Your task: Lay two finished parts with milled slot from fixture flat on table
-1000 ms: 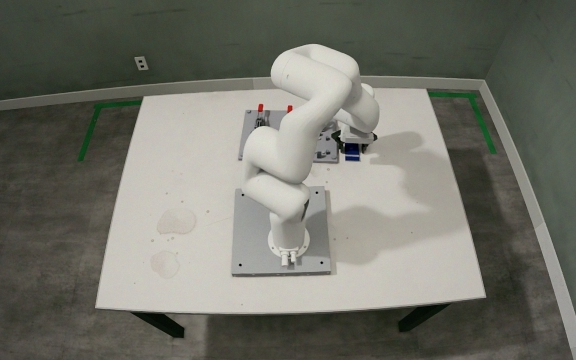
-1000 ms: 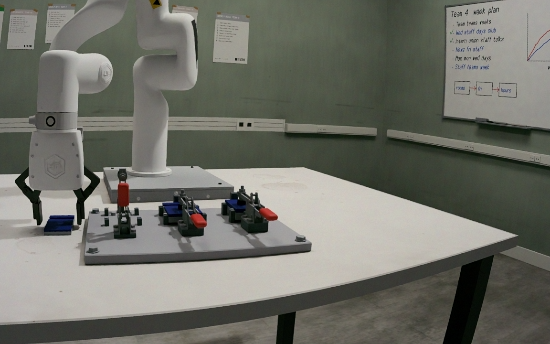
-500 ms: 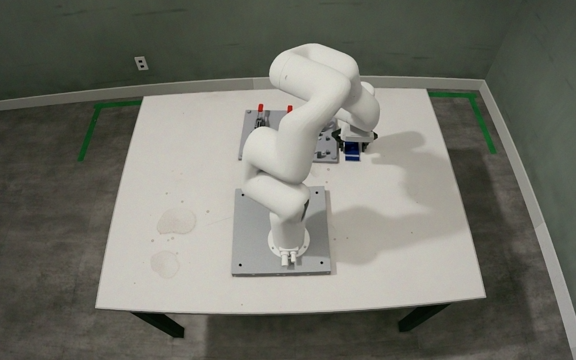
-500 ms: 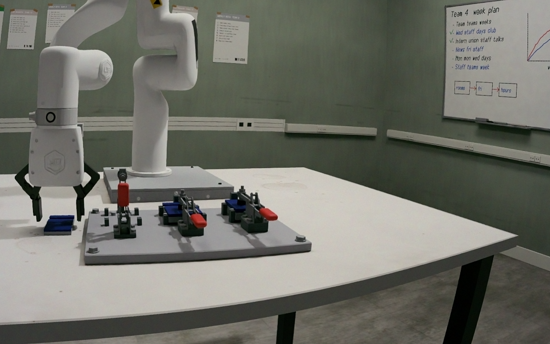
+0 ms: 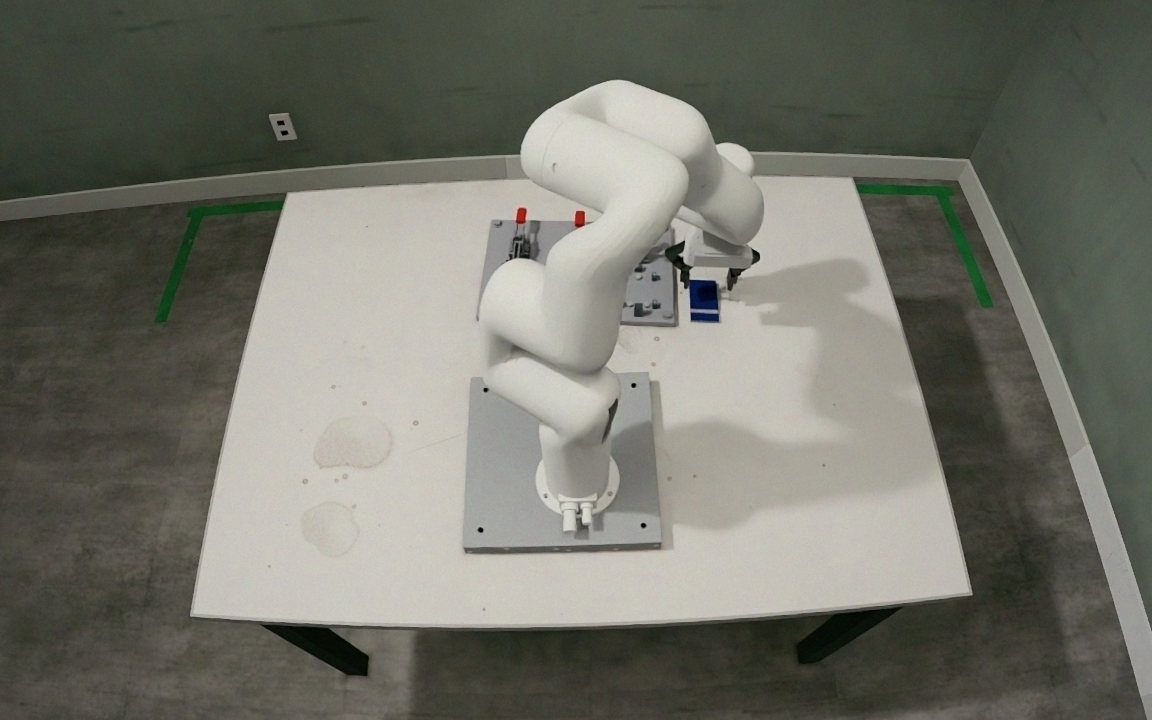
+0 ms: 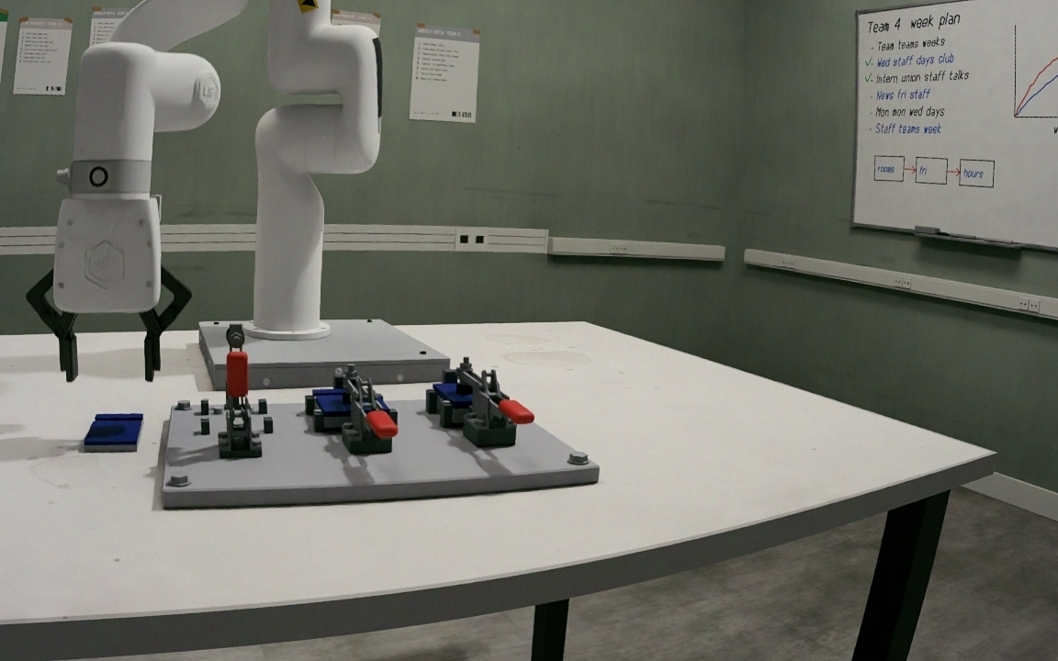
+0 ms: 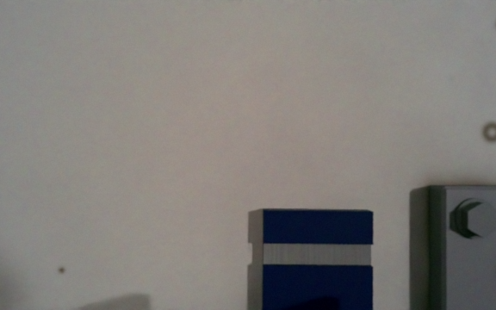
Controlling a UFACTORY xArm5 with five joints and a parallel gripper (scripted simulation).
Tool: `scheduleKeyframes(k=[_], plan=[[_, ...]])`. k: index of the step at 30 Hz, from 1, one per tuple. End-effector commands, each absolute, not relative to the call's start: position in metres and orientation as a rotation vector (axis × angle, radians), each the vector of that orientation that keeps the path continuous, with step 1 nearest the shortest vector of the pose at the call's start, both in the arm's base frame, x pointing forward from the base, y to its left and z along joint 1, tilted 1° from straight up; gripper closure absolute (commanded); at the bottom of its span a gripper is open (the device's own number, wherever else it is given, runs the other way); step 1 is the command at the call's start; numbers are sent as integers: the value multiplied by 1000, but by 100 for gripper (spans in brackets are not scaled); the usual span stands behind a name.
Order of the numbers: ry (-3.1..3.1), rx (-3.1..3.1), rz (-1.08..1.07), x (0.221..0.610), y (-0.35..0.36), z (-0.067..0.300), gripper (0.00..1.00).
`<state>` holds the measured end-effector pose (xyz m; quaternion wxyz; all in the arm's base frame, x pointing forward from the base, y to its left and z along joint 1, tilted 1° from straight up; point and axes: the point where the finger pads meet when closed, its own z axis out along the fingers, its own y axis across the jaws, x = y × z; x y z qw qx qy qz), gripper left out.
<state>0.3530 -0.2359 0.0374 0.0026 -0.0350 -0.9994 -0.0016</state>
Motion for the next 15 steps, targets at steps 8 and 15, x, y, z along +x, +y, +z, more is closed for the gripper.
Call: scheduleKeyframes(k=[8,15], plan=[[-3137,-110,-3,354,-237,75,18],[-3137,-110,-3,354,-237,88,18]])
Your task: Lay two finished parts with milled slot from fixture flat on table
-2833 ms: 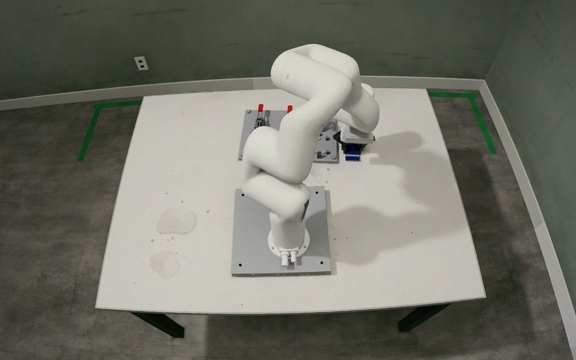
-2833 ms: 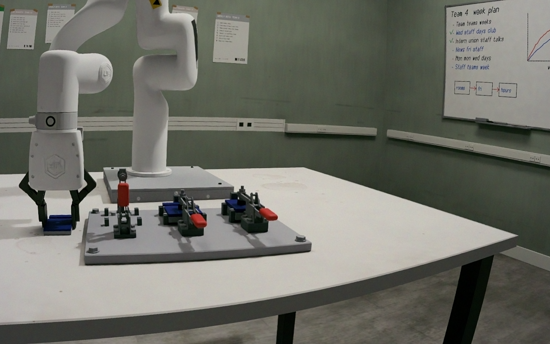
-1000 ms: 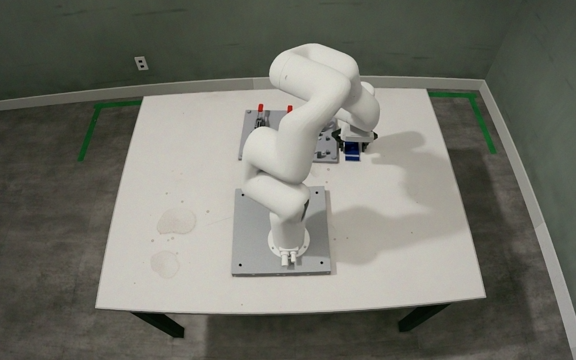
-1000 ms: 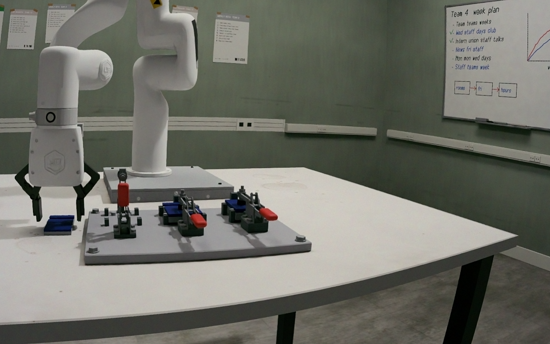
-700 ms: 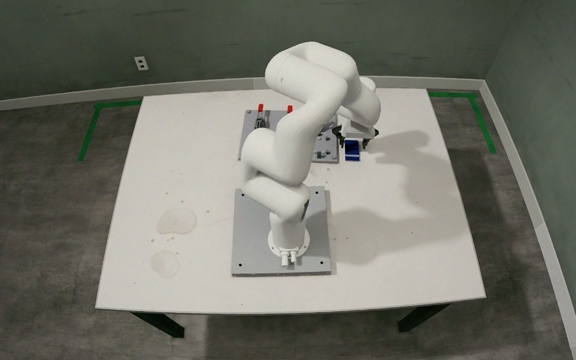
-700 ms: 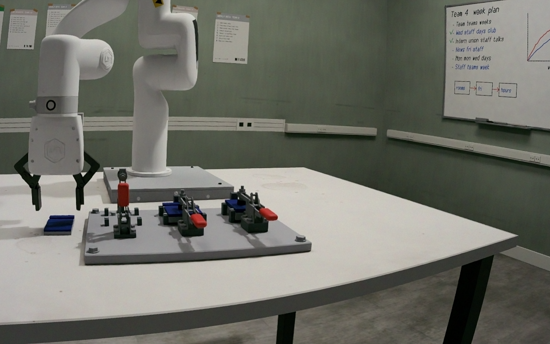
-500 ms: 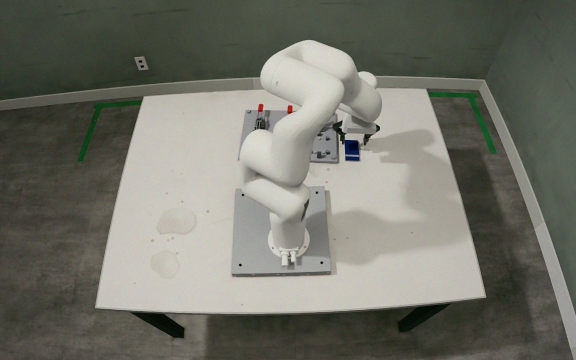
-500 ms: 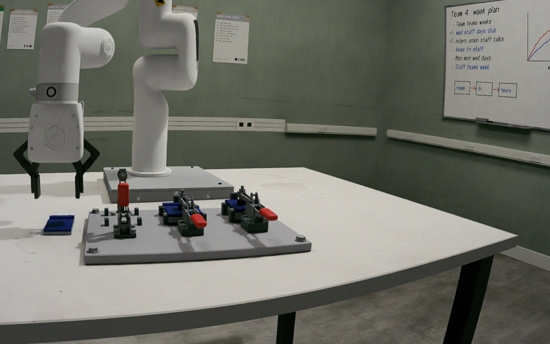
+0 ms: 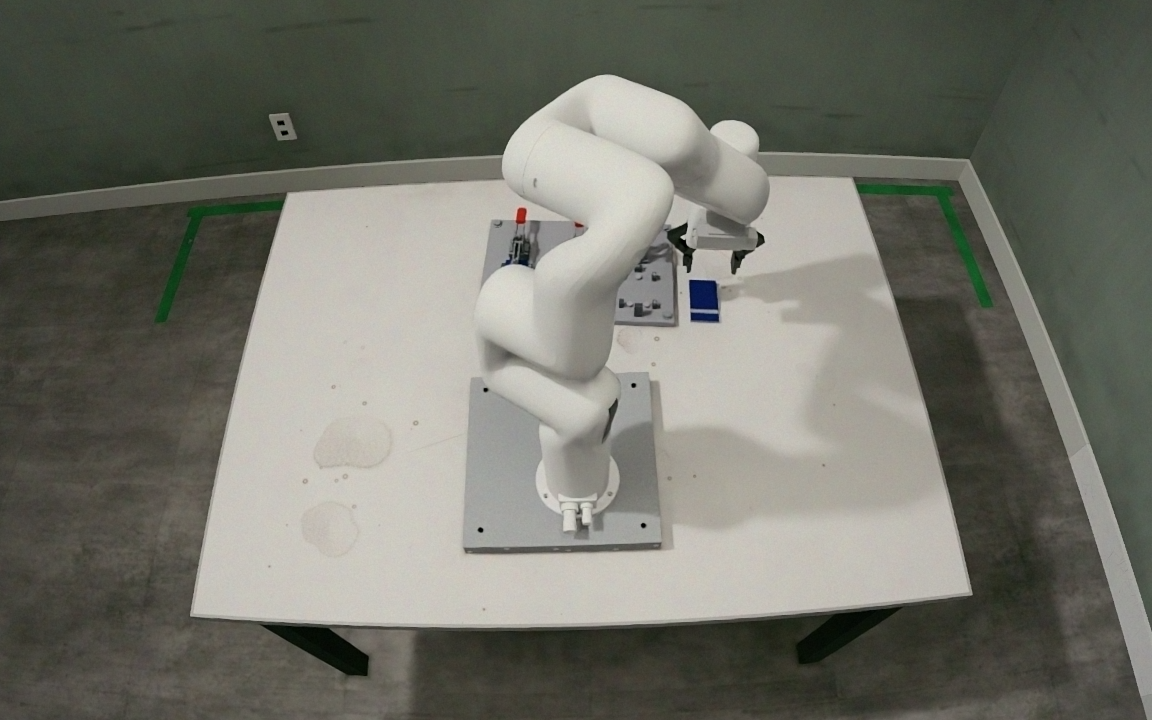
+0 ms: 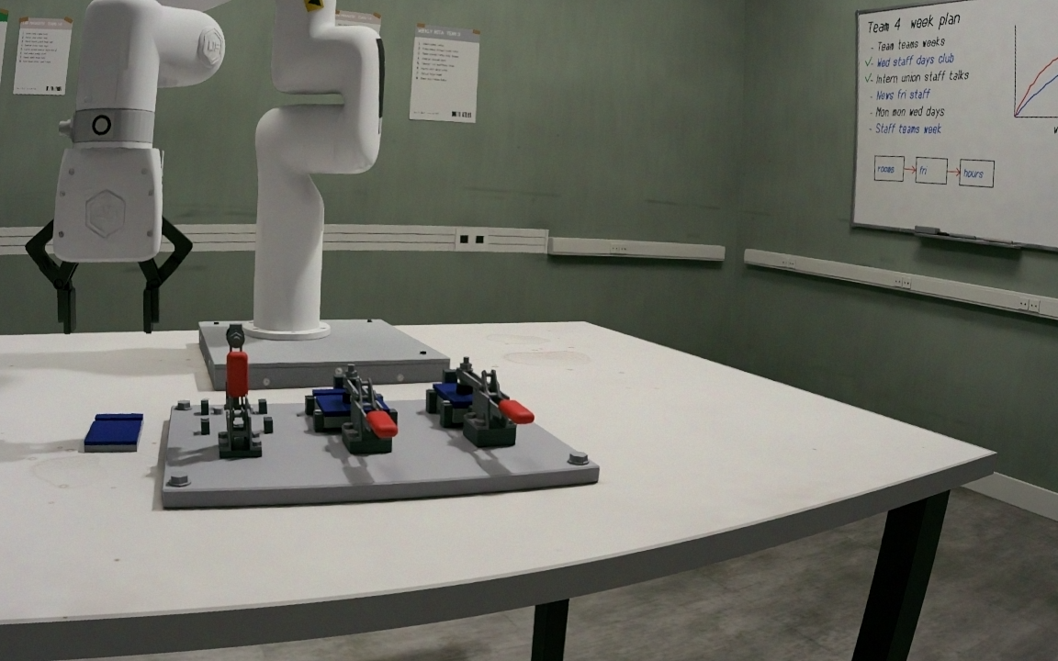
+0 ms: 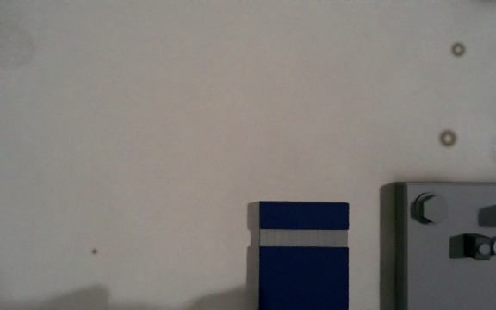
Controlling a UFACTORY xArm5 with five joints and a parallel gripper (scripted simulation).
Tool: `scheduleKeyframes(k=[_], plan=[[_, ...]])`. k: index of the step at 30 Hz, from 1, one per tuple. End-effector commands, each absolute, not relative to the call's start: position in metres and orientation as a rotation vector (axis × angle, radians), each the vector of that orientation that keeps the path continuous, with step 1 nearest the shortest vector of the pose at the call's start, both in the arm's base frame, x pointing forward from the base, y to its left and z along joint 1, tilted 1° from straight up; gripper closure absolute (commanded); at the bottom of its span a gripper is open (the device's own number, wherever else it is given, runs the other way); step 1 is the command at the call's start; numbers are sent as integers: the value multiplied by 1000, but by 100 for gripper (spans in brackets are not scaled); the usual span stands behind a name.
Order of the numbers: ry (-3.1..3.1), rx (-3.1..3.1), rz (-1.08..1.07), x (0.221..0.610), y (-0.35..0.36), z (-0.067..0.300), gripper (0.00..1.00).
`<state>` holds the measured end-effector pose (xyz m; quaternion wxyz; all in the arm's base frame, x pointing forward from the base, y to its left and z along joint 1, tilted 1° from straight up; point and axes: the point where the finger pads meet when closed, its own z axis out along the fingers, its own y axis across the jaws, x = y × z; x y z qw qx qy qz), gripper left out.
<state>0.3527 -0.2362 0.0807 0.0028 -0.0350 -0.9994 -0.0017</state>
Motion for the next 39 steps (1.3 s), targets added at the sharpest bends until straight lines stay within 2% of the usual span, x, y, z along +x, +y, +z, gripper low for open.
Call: scheduleKeyframes(k=[1,19,20,29,39], plan=[[-3137,-110,-3,354,-237,89,18],[-3137,-110,-3,354,-237,90,18],[-3137,-110,-3,354,-237,90,52],[-3137,-110,-3,354,-237,101,52],[-3137,-110,-3,353,-237,153,52]])
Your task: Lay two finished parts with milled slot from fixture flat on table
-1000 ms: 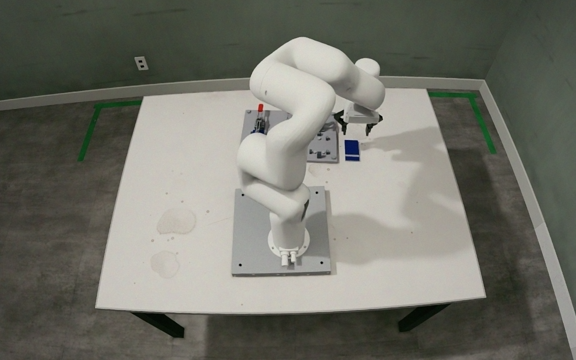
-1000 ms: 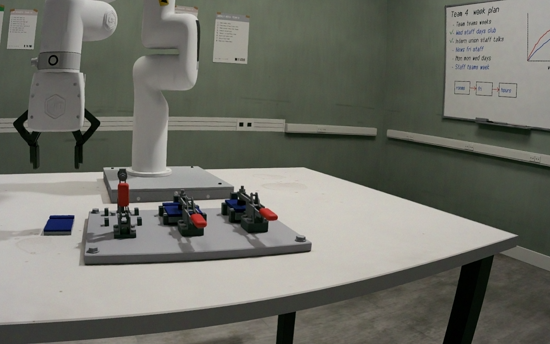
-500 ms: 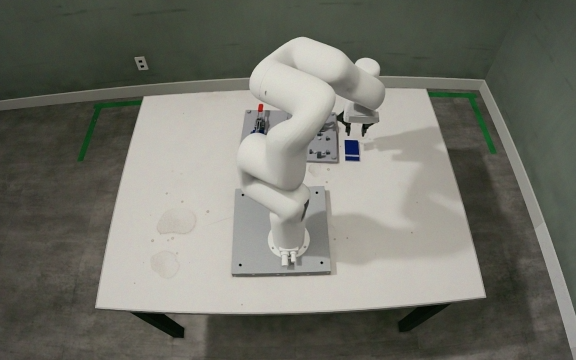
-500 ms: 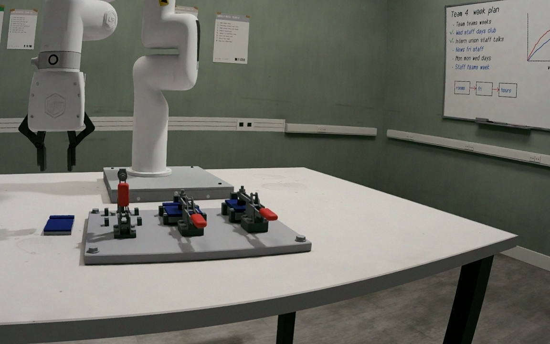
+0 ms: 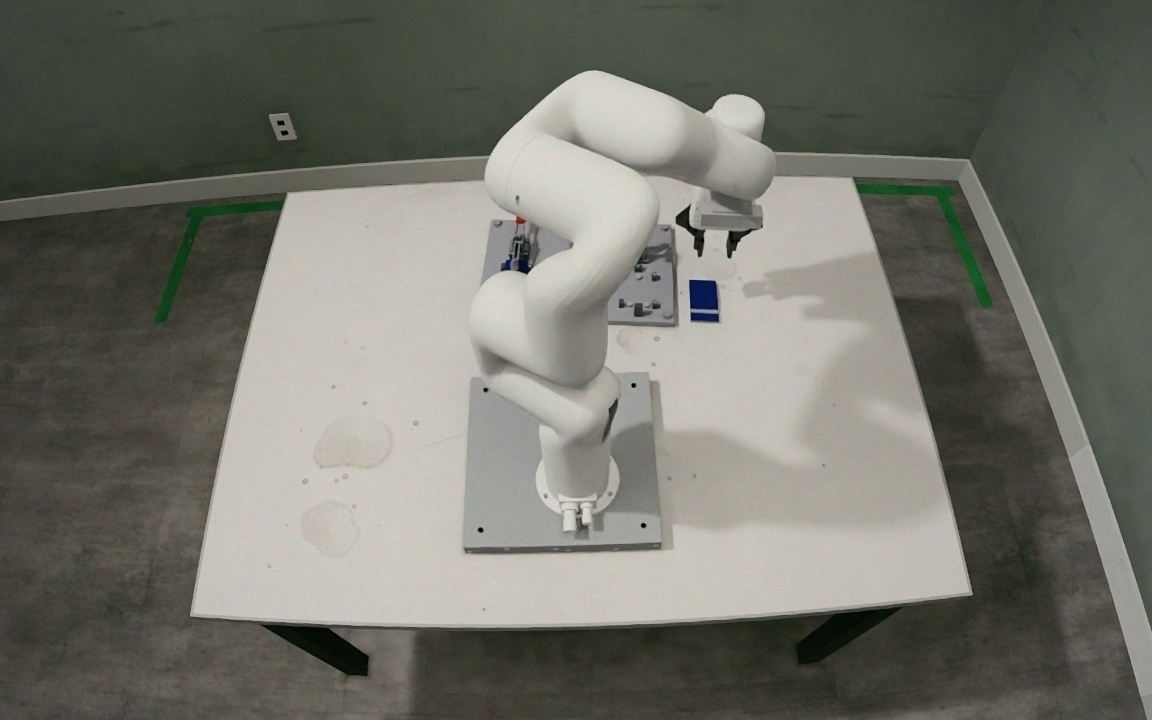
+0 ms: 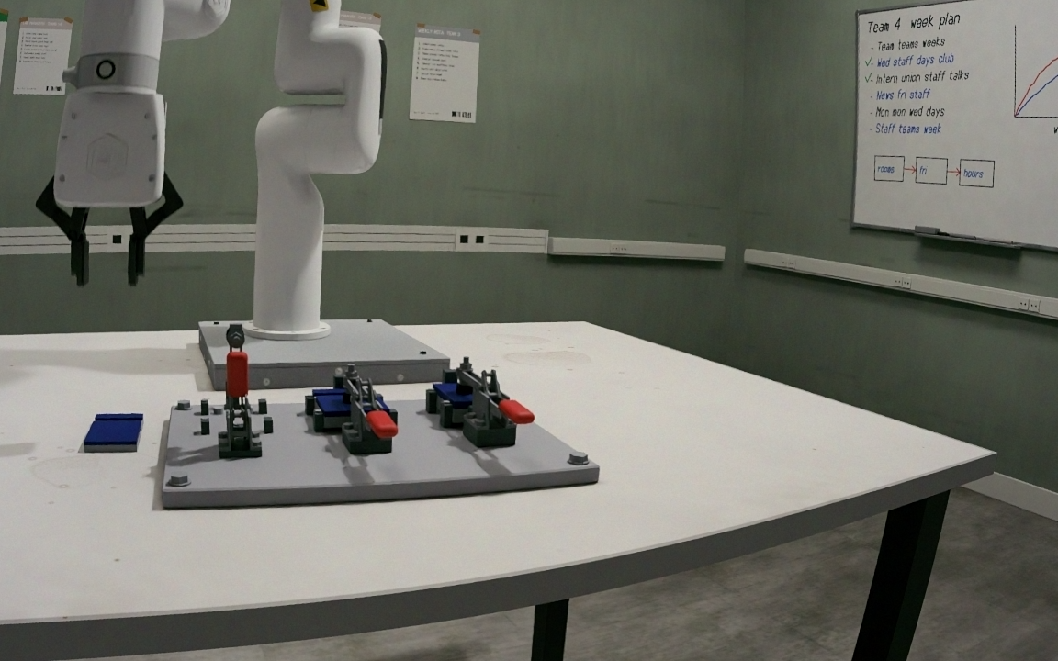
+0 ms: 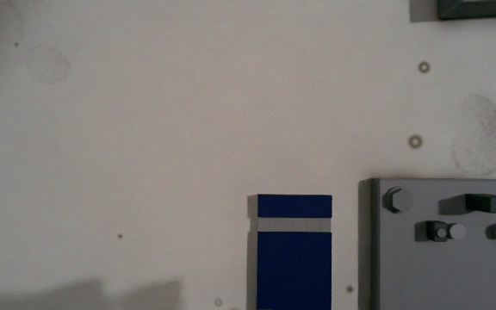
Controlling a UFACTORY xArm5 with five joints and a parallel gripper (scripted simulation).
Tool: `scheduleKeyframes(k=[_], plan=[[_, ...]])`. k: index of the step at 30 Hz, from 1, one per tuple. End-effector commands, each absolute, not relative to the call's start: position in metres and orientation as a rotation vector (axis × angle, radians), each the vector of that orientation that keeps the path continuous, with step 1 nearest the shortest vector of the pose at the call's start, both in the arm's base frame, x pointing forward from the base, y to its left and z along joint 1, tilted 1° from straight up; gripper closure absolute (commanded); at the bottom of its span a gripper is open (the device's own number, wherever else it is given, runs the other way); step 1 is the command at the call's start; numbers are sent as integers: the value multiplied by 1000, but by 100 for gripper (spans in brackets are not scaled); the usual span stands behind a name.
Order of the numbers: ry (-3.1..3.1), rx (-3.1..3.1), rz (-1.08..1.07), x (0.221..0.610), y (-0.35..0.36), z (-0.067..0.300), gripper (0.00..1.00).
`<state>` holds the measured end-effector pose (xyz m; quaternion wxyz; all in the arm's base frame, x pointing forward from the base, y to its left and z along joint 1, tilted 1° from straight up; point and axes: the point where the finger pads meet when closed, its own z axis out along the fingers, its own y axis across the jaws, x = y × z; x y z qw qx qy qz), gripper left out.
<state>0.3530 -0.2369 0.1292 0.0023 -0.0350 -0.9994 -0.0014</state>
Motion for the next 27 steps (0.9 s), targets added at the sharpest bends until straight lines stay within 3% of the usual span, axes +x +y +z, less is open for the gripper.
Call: scheduleKeyframes(k=[1,10,21,27], plan=[[-3137,-110,-3,353,-237,158,52],[-3137,-110,-3,353,-238,180,52],[-3137,-110,-2,354,-228,182,52],[-3138,-110,-1,358,-170,183,52]])
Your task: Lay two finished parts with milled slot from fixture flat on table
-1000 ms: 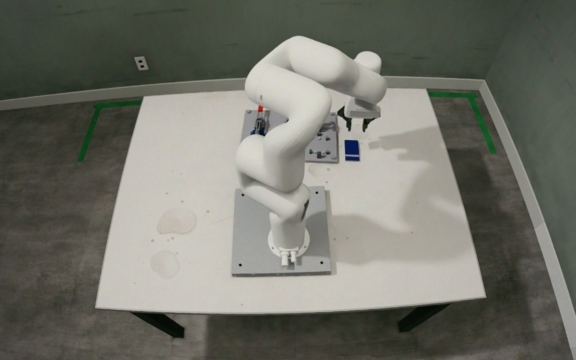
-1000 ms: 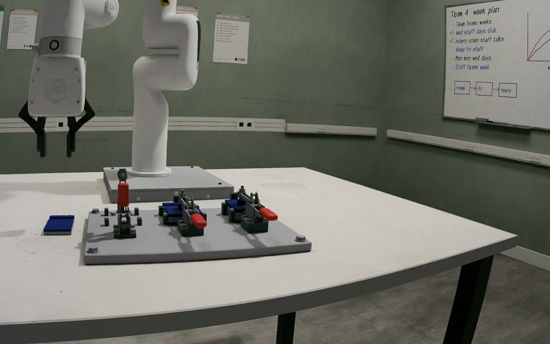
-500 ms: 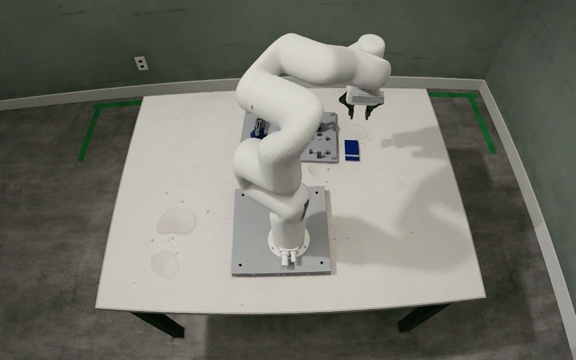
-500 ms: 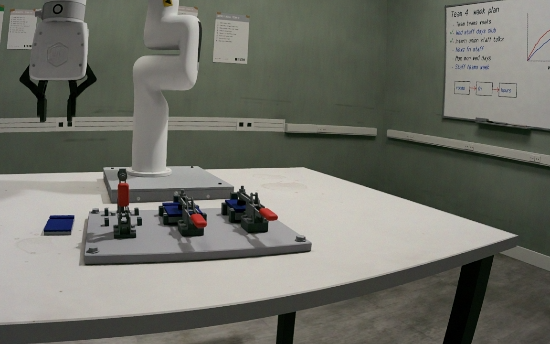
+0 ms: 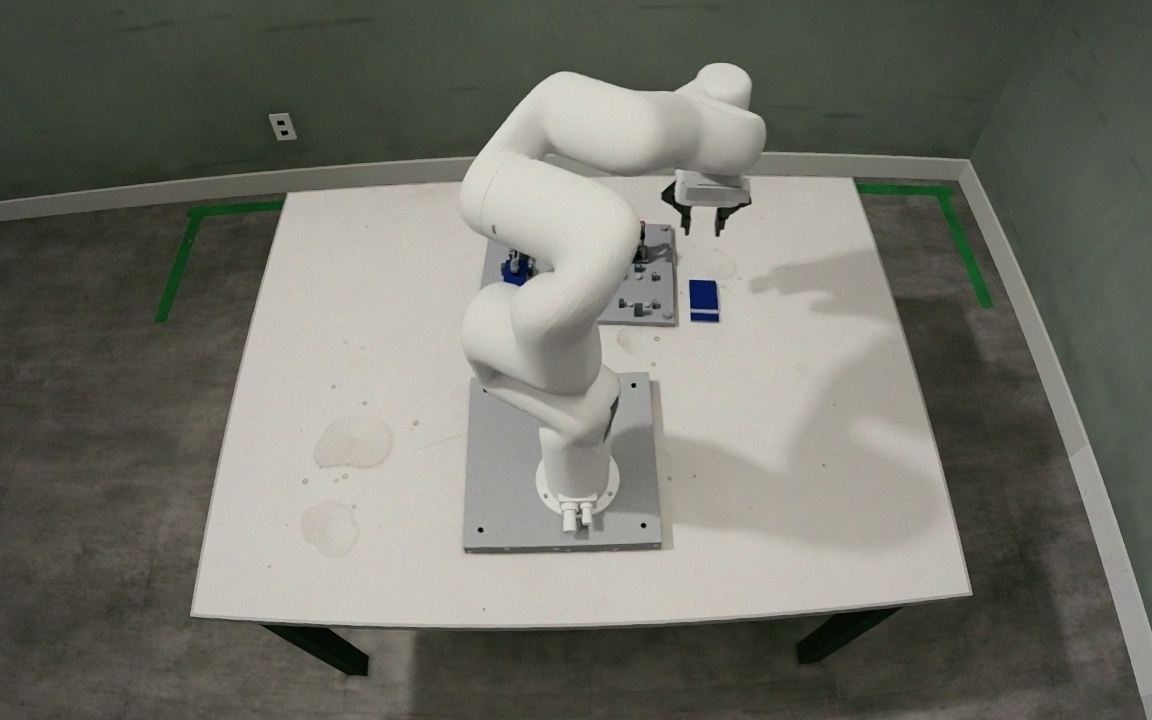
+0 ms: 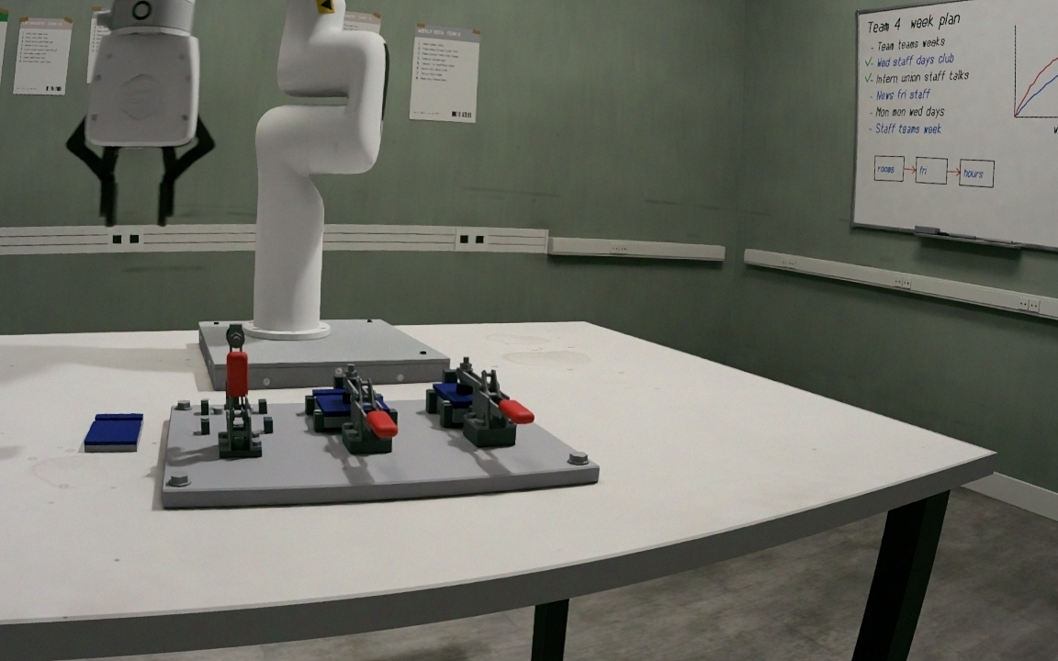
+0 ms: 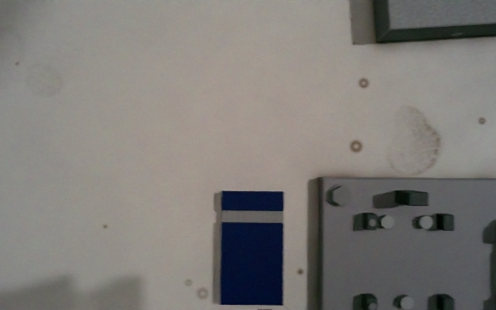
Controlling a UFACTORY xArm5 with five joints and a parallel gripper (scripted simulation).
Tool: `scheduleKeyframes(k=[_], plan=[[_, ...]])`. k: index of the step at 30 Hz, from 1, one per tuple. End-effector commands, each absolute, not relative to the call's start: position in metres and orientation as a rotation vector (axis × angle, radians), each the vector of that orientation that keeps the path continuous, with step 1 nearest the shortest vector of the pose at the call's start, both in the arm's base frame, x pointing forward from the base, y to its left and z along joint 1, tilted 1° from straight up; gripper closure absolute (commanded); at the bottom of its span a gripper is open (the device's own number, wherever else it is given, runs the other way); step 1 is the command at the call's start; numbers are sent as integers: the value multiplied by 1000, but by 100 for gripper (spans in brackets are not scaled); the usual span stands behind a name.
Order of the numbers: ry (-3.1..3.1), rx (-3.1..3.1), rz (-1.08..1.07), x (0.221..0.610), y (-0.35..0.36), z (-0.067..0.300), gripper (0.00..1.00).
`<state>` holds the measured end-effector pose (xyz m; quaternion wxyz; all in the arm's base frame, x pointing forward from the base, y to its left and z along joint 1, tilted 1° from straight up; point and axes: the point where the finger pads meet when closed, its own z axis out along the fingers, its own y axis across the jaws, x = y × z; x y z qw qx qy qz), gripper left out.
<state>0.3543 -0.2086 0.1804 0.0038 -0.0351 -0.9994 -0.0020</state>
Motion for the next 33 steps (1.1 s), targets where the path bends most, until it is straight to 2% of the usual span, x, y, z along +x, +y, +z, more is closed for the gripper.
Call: scheduleKeyframes(k=[1,9,16,33], plan=[[-3138,-110,-1,359,-156,183,52],[-3140,-110,0,366,-56,184,52],[-3141,-110,0,369,-15,184,52],[-3142,-110,0,370,-7,184,52]])
